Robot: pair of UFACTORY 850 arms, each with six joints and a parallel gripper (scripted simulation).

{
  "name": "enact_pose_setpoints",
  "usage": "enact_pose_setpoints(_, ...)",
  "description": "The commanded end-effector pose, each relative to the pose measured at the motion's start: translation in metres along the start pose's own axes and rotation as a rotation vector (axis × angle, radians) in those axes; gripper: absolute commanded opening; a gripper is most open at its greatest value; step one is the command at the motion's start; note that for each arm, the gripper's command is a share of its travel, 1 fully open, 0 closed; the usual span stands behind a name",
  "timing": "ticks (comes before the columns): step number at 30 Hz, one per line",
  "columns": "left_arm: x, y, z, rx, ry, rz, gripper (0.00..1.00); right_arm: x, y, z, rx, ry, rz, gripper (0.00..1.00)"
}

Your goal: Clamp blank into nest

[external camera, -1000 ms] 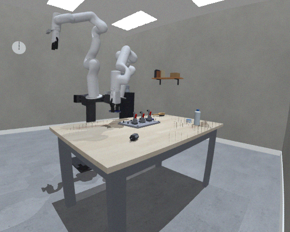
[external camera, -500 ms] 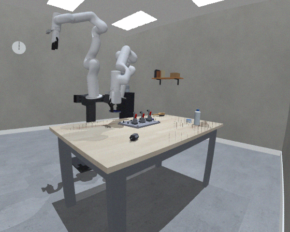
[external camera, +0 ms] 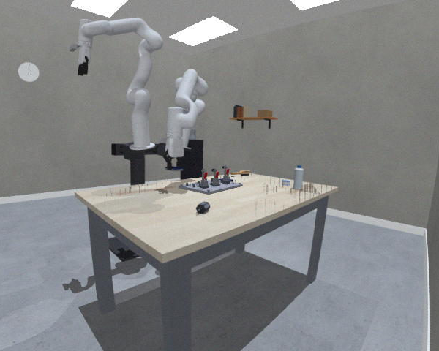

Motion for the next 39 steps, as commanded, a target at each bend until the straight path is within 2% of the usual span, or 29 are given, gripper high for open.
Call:
enact_pose_setpoints(1, -0.001, 0.001, -0.001, 0.002, 0.000, -0.002, 0.00, 0.000, 0.001, 0.000, 0.000, 0.000, 0.002, 1.00)
enact_pose_setpoints(39, -0.003, -0.020, -0.001, 0.002, 0.000, -0.002, 0.00, 0.000, 0.001, 0.000, 0.000, 0.000, 0.002, 1.00)
Point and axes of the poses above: on each arm, the point where the finger pads meet when closed, its own y axis back along the fingers, its own z axis across the jaws, x = y × z, the point moved 7 cm from there along y, back along the fingers, and after that the axes turned 2 degrees about y, right-handed, at the moved point
